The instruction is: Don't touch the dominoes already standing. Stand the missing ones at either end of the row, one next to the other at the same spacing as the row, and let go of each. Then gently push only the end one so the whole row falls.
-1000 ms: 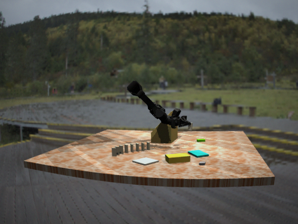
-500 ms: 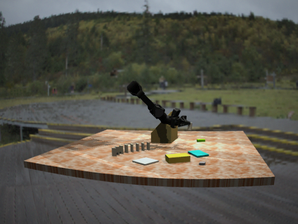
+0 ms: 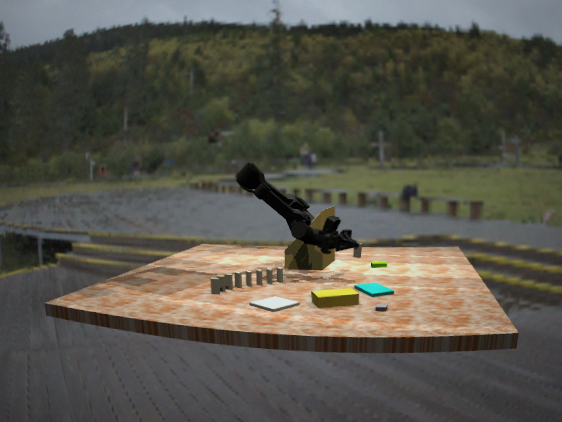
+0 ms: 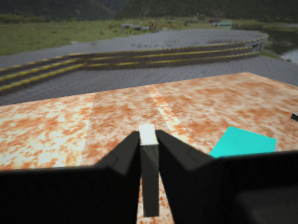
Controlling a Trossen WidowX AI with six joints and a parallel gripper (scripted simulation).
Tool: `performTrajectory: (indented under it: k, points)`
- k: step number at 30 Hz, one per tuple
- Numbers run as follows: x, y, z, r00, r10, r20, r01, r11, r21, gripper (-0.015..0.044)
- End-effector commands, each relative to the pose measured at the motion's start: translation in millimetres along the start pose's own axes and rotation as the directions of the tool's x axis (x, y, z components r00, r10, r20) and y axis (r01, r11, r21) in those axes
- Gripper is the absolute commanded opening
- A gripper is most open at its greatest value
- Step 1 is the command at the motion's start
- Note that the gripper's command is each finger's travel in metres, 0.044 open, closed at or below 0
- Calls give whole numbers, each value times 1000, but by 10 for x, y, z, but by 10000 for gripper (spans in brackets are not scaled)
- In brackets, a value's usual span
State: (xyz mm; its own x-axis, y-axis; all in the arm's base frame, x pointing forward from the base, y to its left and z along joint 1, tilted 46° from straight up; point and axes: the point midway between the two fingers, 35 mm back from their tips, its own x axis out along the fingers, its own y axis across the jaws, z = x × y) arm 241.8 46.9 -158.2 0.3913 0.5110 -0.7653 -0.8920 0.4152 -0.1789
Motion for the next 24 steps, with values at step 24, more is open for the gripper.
performTrajectory:
  k: [24]
  points:
    - [124, 105, -694, 1000, 5, 11, -5, 1000, 14, 27]
